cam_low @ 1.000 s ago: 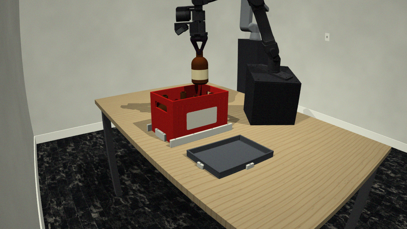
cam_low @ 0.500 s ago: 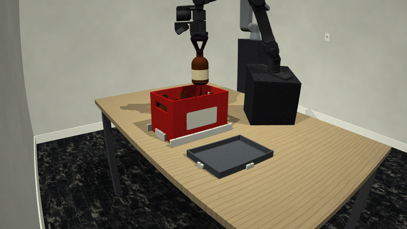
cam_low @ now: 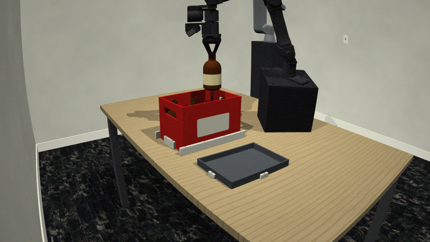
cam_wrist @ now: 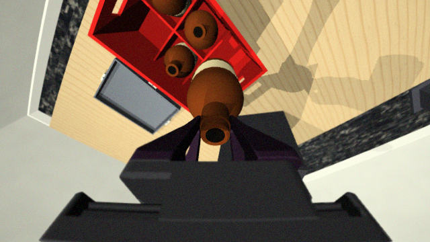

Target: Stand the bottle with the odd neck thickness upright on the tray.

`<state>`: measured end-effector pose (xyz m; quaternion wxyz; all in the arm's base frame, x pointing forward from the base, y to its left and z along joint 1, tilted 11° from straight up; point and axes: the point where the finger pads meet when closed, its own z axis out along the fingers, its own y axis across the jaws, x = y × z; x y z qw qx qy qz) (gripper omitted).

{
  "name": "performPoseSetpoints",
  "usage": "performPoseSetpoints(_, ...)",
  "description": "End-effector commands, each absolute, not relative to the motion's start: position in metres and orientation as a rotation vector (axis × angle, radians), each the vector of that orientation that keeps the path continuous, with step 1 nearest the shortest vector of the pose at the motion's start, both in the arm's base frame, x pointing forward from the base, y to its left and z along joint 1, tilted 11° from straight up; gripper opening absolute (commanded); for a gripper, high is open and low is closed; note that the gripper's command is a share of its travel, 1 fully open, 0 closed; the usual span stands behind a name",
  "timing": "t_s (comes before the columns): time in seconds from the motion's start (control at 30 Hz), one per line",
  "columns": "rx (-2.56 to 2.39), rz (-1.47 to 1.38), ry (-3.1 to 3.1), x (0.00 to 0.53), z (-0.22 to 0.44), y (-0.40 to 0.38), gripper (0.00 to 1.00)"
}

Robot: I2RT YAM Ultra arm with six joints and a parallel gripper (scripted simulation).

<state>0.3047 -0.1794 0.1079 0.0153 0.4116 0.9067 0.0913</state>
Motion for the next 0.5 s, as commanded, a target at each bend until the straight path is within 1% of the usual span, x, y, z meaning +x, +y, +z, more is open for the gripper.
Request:
performPoseSetpoints(0.0,1.270,0.265,2.779,0.307,0.124,-0.174,0.00)
performPoseSetpoints(0.47,1.268,0.264,2.776,0.316,0.130,-0.156,0.00)
